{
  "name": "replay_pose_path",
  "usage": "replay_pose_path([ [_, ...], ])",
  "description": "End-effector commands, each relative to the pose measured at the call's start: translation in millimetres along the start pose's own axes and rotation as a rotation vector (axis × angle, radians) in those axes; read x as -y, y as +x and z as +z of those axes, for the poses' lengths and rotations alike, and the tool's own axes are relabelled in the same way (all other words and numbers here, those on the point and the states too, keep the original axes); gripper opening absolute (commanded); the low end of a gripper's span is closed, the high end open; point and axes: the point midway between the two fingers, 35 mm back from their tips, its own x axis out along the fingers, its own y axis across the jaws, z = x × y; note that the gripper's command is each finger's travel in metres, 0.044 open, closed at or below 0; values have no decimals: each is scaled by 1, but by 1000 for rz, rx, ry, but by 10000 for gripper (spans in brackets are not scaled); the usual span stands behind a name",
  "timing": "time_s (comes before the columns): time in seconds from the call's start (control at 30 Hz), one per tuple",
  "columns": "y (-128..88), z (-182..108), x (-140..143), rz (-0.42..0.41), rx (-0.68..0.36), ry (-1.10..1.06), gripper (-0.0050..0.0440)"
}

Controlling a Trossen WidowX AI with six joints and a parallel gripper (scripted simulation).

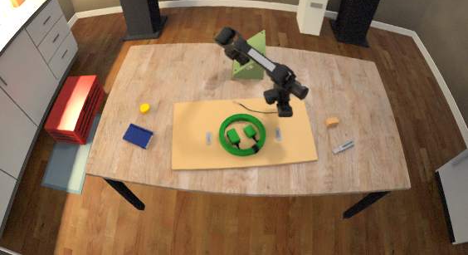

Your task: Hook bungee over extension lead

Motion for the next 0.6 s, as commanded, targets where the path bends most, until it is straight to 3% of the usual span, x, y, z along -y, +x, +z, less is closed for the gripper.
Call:
replay_pose_path([
  [0.0, -7, 9, -30, 84, -21, -3, -50],
  [0.33, -2, 27, -52, 156, 10, -35, -50],
  [0.57, 0, 22, -47, 133, 9, -27, -50],
])
